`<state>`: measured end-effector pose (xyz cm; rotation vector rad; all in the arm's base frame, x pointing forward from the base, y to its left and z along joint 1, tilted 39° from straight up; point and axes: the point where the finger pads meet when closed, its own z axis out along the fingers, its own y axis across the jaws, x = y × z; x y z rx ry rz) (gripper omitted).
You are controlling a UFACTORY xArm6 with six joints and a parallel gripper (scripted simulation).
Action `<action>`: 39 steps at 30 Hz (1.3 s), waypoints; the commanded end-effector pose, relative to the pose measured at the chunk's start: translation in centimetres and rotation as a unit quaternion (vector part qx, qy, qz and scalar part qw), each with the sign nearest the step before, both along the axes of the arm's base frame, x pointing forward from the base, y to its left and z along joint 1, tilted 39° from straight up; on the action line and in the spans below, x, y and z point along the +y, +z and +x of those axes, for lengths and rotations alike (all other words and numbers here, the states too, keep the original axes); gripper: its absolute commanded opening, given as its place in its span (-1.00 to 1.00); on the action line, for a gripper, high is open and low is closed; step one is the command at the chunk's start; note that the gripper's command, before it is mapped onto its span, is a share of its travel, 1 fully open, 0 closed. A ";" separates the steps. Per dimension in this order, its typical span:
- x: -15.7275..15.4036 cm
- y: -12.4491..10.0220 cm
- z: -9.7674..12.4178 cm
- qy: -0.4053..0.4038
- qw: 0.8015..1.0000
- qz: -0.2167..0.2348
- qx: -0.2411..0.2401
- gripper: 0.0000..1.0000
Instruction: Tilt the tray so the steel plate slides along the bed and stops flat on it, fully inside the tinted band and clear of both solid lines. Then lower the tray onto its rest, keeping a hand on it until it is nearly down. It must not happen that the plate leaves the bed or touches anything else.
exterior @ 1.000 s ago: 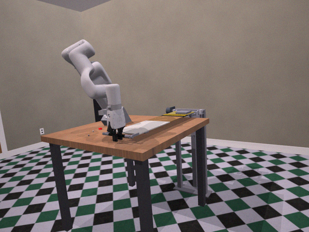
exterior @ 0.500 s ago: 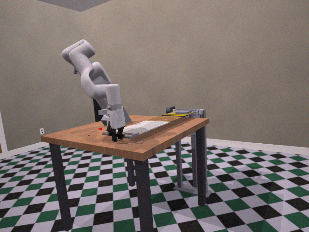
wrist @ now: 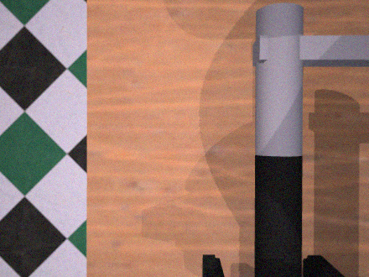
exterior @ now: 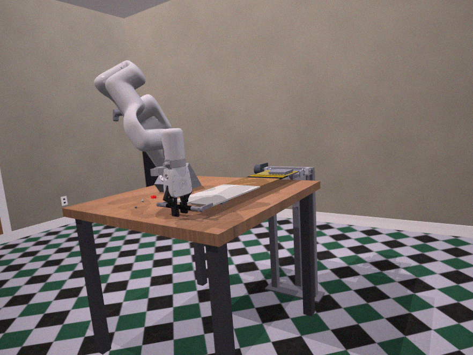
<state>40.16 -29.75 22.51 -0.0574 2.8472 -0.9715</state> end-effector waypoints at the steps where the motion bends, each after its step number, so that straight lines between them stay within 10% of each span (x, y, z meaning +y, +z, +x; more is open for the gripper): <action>1: 0.2 0.4 0.0 0.000 1.000 -0.001 -0.001 -0.17; 39: 7.2 9.4 -1.6 0.000 1.000 -0.001 -0.001 -0.17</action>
